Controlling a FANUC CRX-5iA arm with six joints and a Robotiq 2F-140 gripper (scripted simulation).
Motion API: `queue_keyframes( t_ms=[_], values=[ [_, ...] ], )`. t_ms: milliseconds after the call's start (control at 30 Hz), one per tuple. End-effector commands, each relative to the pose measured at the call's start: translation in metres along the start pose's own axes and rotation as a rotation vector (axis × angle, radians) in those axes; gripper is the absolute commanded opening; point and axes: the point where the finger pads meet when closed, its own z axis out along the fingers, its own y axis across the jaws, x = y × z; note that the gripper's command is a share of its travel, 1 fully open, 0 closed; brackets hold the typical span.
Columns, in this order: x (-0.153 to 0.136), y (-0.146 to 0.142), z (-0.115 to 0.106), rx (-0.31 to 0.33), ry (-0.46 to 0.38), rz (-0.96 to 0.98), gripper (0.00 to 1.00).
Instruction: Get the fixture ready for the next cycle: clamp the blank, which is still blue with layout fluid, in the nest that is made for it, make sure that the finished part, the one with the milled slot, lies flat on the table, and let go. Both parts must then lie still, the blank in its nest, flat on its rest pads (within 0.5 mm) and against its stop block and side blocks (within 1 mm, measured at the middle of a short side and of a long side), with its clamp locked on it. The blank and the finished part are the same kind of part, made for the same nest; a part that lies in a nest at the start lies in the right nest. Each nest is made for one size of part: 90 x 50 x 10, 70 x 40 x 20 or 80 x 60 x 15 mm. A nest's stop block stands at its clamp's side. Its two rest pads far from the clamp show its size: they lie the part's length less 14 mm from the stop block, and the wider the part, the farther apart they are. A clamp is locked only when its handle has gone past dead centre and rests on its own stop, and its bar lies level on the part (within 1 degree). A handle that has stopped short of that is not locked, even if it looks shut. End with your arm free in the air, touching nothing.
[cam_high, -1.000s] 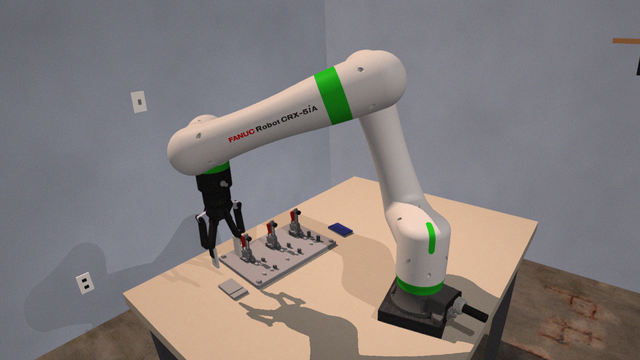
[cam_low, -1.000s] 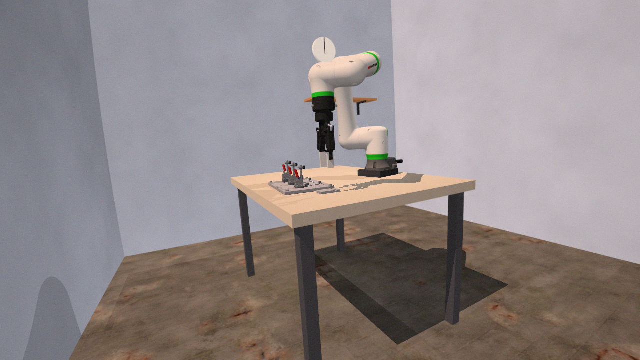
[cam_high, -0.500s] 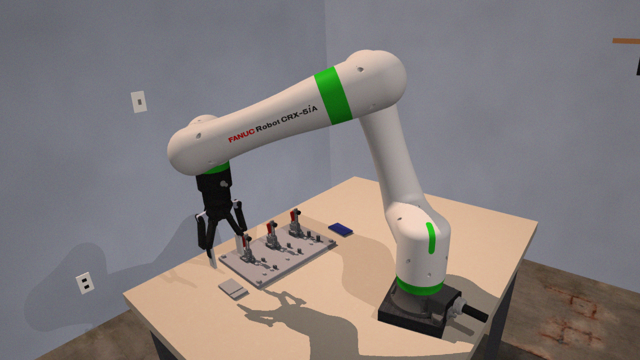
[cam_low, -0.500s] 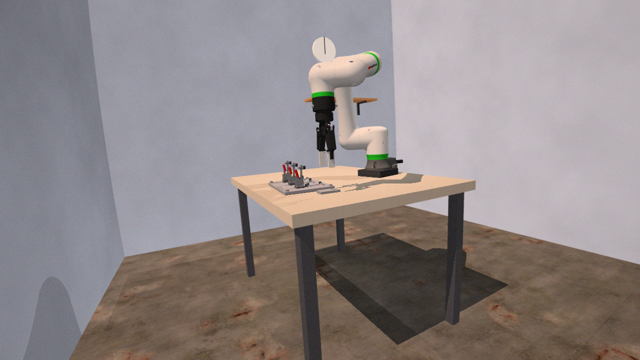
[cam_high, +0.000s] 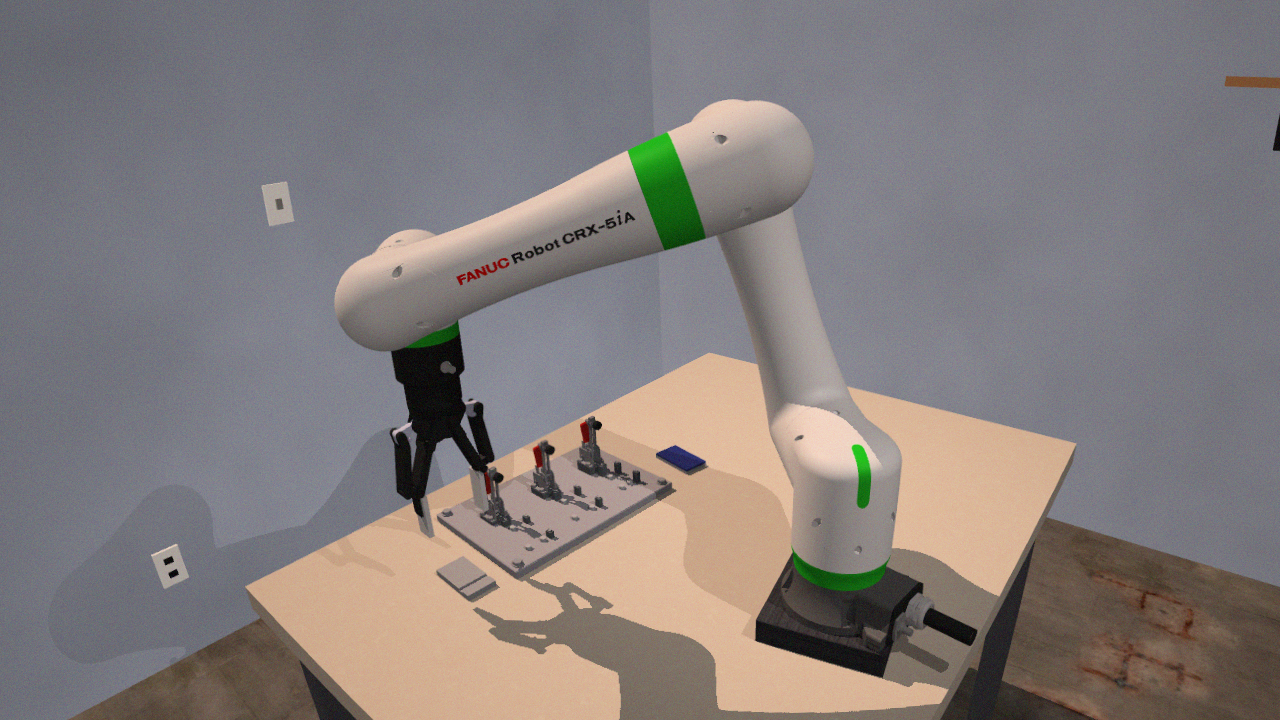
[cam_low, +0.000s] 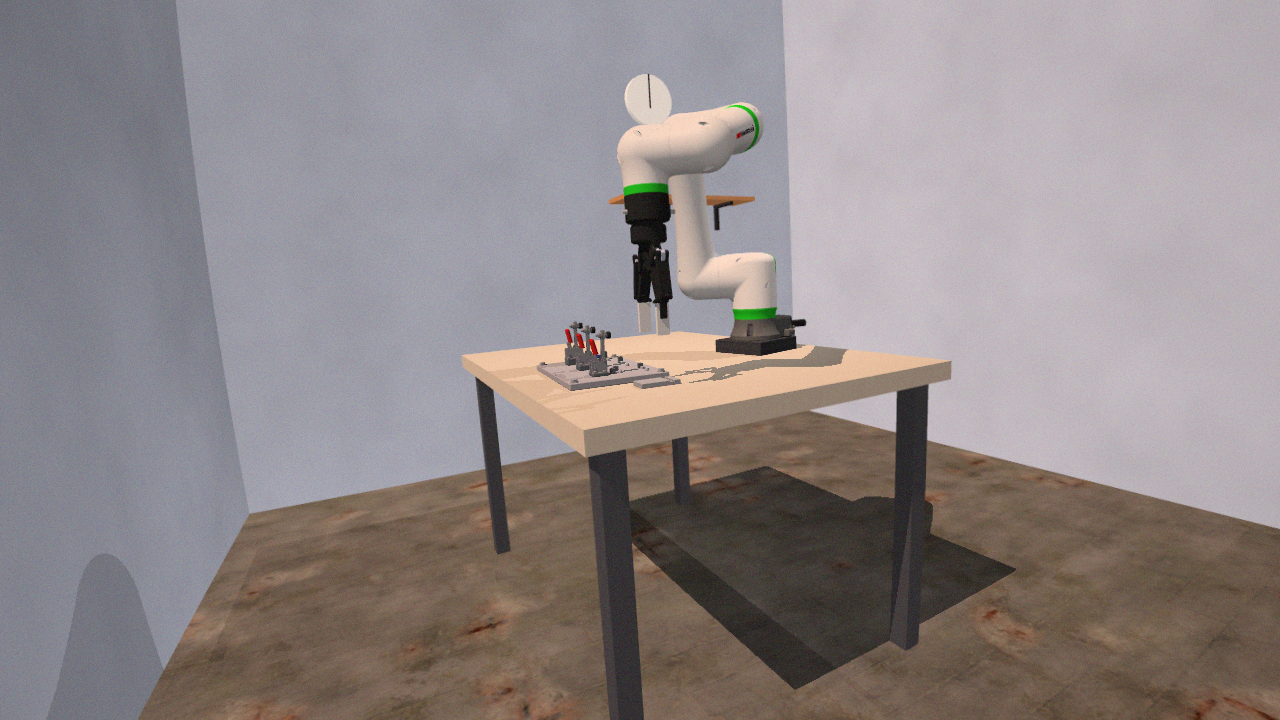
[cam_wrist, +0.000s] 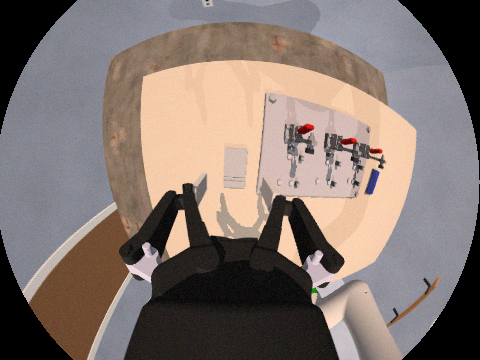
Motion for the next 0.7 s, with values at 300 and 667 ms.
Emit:
queue_keyframes(
  t_ms=[300, 667],
  values=[
    [0.0, 0.0, -0.004, 0.0, 0.0, 0.0, 0.58],
    [0.0, 0.0, -0.053, 0.0, 0.0, 0.0, 0.58]
  ],
)
